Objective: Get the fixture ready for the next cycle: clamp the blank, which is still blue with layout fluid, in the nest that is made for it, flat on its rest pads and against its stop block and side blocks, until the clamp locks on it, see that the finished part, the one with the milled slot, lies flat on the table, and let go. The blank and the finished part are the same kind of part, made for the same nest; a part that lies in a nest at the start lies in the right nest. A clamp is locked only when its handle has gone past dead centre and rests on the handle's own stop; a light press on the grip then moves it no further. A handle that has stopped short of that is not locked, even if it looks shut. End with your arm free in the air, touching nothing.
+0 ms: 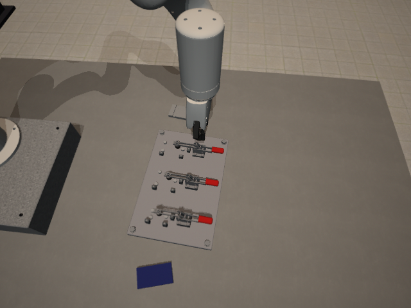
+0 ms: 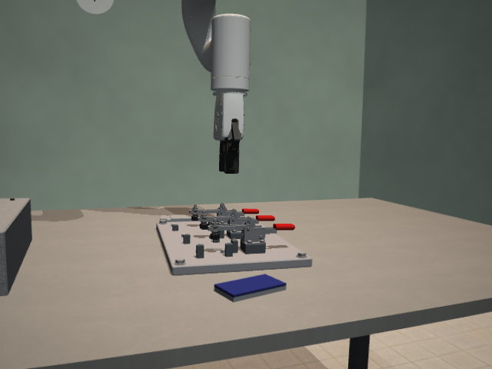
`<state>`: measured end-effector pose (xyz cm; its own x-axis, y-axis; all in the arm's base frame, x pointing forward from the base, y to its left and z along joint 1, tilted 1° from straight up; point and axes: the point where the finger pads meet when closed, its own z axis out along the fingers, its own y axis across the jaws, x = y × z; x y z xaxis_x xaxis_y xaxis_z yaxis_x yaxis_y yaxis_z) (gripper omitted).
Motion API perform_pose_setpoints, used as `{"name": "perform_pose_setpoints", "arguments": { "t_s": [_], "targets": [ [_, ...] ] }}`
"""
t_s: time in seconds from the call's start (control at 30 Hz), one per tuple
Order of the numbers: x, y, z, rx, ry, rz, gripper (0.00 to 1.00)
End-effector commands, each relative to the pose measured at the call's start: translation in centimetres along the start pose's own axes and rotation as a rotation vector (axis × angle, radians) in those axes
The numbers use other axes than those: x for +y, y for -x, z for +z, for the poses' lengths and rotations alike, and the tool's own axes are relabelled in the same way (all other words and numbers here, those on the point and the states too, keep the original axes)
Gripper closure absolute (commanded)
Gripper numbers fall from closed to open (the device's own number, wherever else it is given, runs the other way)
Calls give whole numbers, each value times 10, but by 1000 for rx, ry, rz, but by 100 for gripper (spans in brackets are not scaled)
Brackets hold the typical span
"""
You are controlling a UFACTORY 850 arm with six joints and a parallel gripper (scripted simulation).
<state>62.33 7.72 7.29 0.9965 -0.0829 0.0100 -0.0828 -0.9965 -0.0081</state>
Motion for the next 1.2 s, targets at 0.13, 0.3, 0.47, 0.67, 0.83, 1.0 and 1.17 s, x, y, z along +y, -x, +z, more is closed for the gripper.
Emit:
{"name": "perform_pose_setpoints", "arguments": {
  "t_s": [0.13, 0.3, 0.47, 0.67, 0.83, 1.0, 1.17],
  "targets": [
    [0, -48, -1, 2, 0, 0, 53],
    [0, -50, 0, 2, 0, 0, 53],
    [0, -50, 14, 2, 0, 0, 53],
    [0, -50, 39, 2, 0, 0, 53],
    [0, -50, 68, 2, 0, 0, 53],
    [0, -50, 77, 2, 0, 0, 53],
    [0, -50, 77, 2, 0, 0, 53]
  ]
}}
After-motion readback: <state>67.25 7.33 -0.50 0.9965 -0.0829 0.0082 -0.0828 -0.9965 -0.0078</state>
